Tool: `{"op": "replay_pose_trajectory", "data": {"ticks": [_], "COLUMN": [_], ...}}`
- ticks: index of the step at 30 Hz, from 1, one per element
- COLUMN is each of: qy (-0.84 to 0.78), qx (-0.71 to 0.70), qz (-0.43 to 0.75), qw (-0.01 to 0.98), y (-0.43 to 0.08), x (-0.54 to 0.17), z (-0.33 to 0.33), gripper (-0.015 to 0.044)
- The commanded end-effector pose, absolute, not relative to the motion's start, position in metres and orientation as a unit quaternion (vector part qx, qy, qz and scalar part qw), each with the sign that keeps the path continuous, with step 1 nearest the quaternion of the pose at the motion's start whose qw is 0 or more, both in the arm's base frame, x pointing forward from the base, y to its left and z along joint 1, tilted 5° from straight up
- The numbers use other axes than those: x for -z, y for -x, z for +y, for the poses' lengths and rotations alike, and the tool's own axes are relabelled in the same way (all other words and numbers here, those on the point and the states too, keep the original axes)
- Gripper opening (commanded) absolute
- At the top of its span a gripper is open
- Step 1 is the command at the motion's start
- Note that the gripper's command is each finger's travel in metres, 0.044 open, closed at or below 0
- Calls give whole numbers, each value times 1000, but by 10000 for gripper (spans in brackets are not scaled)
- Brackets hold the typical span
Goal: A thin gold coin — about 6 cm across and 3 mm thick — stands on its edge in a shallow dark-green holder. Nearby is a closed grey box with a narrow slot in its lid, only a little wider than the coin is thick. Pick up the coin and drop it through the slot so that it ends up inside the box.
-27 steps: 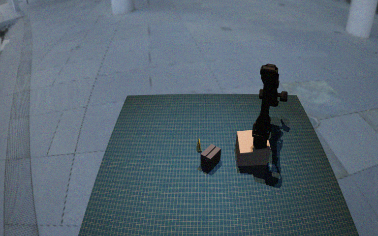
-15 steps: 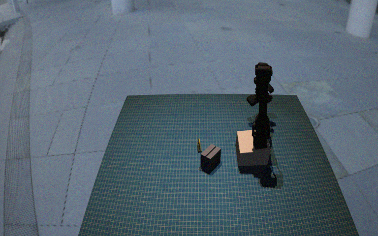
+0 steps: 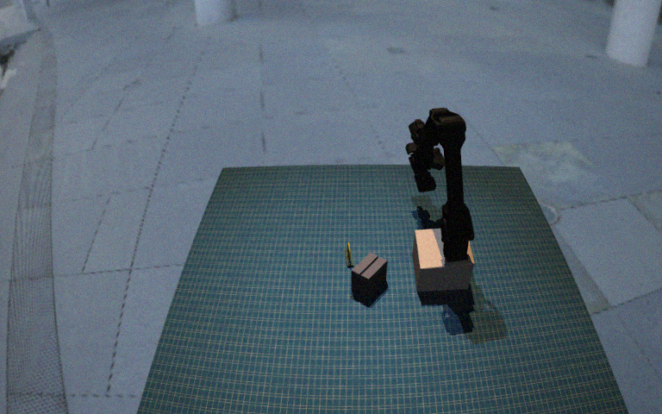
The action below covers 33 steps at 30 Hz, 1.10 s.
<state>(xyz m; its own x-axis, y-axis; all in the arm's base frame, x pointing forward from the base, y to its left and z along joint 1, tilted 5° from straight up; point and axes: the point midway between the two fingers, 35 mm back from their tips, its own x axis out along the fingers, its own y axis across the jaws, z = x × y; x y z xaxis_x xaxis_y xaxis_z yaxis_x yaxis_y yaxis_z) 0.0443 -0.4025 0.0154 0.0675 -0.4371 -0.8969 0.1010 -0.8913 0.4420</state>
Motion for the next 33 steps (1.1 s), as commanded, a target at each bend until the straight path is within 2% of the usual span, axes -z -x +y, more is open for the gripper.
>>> {"op": "replay_pose_trajectory", "data": {"ticks": [1,5,17,25,33], "qy": [-639,-549,-285,-61,173], "qx": [651,592,363,149,-92], "qz": [100,262,518,615,634], "qw": [397,529,720,772,748], "y": [-100,-139,-209,-246,-273], "x": [-27,-31,-42,-49,-58], "z": [-386,-365,-312,-268,-220], "gripper": [161,161,161,161,161]}}
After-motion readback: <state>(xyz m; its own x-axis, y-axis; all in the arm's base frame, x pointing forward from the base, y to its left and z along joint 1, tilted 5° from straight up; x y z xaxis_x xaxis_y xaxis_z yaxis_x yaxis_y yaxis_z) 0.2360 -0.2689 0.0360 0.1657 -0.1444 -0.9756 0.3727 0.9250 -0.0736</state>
